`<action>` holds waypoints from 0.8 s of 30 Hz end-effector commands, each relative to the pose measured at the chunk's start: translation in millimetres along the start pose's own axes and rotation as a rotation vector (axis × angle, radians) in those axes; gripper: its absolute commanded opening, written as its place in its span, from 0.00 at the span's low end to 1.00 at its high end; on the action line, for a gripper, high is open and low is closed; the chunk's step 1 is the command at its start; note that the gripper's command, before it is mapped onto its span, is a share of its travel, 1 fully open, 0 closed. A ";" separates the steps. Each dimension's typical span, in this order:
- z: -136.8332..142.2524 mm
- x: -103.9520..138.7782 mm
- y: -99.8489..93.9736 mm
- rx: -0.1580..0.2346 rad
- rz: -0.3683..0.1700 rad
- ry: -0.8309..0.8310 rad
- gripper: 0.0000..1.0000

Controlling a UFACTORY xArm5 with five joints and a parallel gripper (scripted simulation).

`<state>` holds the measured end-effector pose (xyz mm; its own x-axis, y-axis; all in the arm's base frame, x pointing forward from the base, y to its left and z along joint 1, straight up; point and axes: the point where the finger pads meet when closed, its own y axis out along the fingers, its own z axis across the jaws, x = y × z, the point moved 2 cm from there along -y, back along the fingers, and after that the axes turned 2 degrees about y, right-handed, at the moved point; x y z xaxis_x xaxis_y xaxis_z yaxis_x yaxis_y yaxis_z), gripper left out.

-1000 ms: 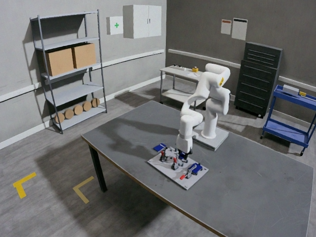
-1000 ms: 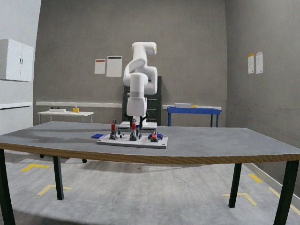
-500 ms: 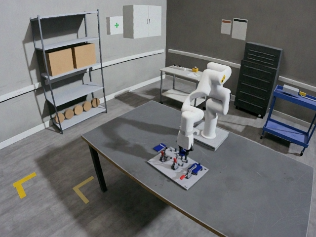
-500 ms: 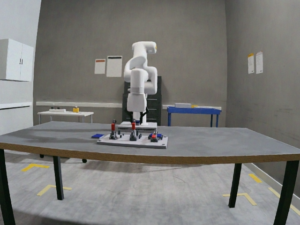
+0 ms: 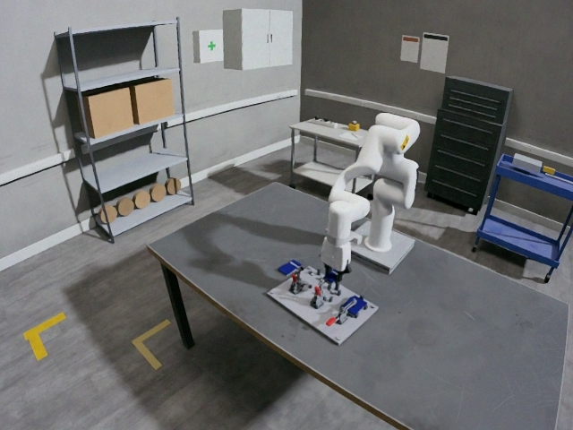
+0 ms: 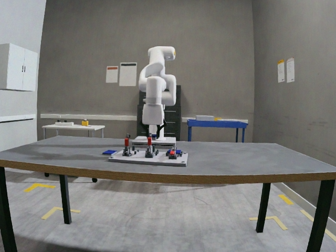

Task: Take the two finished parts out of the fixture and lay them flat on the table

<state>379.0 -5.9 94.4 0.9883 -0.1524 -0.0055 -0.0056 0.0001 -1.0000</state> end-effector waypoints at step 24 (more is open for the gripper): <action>4.0 1.0 -1.1 0.000 -0.003 0.000 0.00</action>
<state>379.3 -4.0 94.4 0.9883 -0.1525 -0.0054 -0.0055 0.0000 -1.0000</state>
